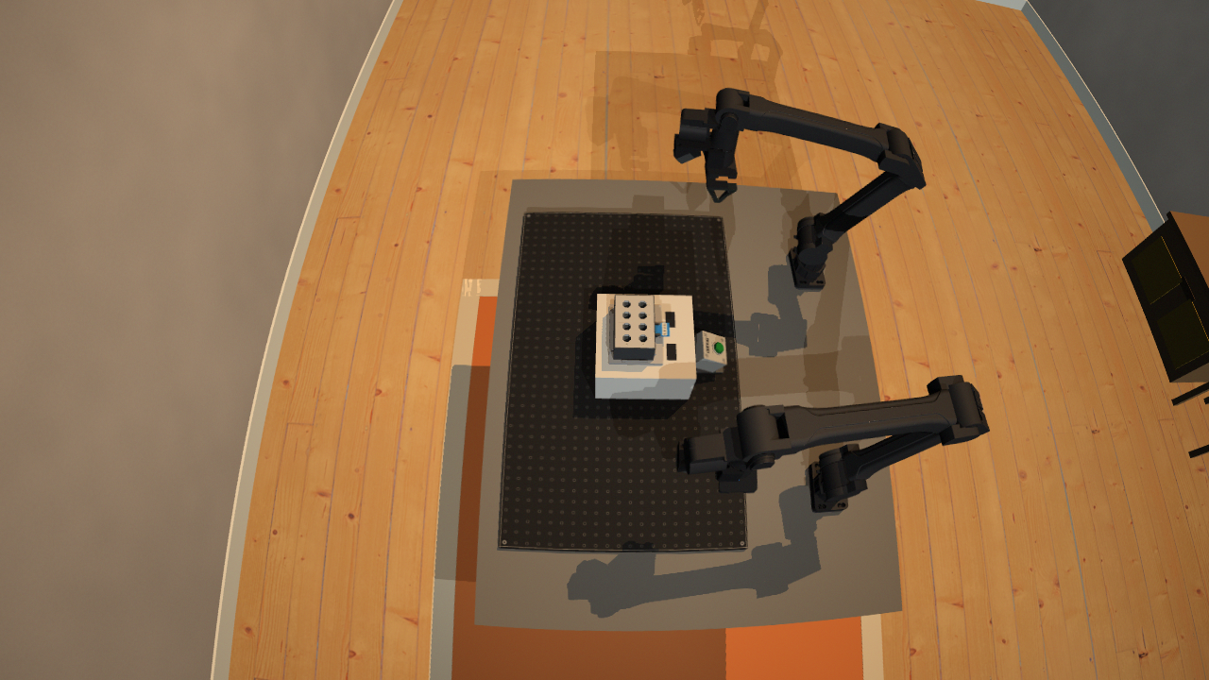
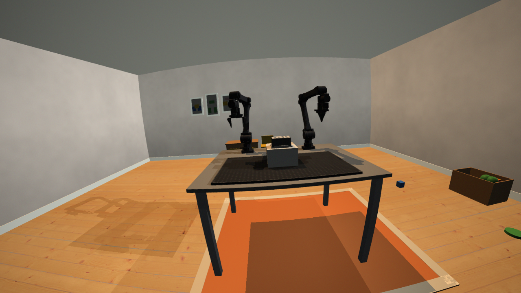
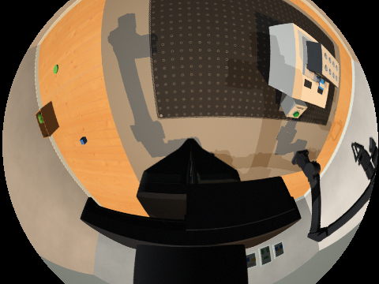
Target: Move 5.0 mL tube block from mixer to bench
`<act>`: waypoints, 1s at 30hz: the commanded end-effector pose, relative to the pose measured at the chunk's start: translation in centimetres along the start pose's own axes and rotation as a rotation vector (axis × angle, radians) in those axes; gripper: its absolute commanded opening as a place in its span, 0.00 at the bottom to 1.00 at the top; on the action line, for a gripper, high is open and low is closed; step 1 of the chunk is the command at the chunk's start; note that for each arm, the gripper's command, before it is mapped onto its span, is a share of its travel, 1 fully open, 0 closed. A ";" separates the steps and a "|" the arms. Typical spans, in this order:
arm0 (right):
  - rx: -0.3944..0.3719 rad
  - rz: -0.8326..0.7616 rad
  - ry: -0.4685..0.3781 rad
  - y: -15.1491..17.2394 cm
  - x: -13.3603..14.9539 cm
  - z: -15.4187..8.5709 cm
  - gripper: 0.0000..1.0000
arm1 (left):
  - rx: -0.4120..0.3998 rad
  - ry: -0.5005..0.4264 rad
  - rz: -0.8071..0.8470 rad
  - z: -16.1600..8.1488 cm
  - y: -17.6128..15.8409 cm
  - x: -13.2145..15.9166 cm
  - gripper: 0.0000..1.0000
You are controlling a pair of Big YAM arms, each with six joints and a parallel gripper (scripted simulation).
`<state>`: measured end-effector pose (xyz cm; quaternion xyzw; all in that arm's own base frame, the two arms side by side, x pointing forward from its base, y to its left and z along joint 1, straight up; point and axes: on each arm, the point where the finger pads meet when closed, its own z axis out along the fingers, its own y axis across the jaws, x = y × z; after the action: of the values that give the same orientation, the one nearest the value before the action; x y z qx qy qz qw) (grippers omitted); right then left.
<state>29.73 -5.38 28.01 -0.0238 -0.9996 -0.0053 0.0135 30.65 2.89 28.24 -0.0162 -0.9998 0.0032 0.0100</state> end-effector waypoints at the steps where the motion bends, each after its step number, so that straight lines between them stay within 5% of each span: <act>1: -0.002 -0.005 -0.017 0.0 -0.3 -0.5 1.00 | 0.002 -0.004 0.009 -0.5 0.0 0.6 0.00; 10: 0.005 -0.249 -0.043 4.9 -4.9 -1.4 1.00 | 0.000 -0.010 0.009 -0.6 0.7 1.9 0.00; 30: 0.013 -0.621 -0.047 12.5 -9.8 -2.1 1.00 | -0.003 -0.015 0.015 -0.7 0.5 0.2 0.00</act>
<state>37.81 5.95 27.15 0.2495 -0.9681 -0.0059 0.0240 29.25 3.48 27.93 -0.0139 -0.9998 0.0040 0.0128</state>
